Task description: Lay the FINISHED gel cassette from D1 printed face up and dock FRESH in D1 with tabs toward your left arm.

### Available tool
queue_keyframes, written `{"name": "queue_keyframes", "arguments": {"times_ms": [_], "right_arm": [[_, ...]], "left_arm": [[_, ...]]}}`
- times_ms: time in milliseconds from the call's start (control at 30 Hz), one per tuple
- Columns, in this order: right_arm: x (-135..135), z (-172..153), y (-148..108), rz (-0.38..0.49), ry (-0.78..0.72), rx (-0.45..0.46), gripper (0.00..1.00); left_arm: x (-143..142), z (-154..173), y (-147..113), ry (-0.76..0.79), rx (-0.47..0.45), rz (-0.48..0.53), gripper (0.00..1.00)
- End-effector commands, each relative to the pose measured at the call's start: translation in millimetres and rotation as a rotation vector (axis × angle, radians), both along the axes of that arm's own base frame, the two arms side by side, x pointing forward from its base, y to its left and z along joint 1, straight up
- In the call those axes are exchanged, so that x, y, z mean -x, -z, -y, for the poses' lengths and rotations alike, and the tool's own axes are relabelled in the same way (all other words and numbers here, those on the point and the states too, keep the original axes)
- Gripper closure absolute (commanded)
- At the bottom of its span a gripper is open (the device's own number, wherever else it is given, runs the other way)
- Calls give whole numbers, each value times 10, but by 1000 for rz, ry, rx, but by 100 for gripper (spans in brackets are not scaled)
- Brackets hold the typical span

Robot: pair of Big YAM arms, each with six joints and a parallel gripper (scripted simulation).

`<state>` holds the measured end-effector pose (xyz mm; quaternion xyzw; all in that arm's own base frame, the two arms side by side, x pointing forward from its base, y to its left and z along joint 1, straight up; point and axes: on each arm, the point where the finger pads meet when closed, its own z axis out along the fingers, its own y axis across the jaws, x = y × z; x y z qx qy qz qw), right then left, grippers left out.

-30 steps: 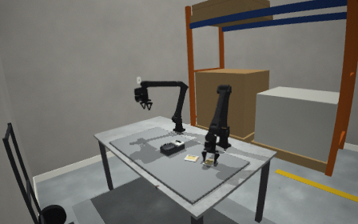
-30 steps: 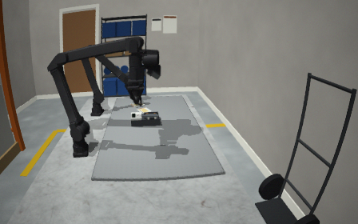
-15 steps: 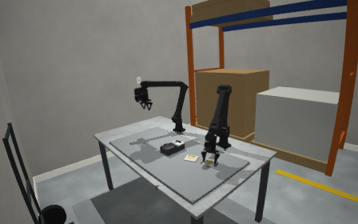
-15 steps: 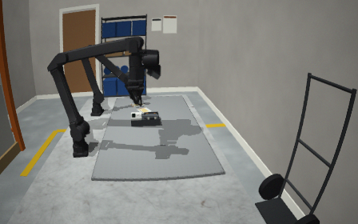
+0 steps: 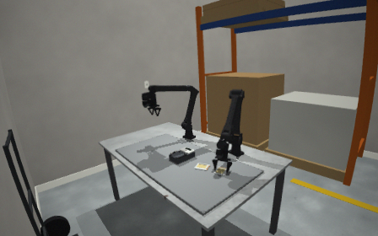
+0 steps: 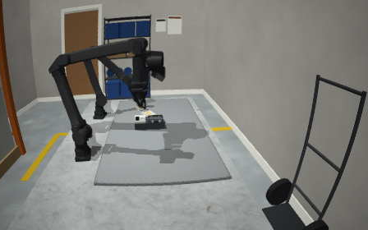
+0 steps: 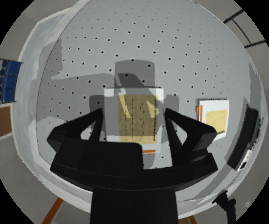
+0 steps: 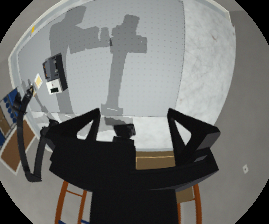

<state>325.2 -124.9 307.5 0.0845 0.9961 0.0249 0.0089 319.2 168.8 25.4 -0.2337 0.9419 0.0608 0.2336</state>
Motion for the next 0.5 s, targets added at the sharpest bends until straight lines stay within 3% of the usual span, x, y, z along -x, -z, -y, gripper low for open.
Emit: {"name": "queue_keyframes", "arguments": {"times_ms": [0,33,467], "right_arm": [[-96,45,-181,18,-6,5,0],[-96,45,-181,18,-6,5,0],[-96,45,-181,18,-6,5,0]], "left_arm": [[-25,-13,-29,0,-4,7,8],[-25,-13,-29,0,-4,7,2],[-25,-13,-29,0,-4,7,2]]}}
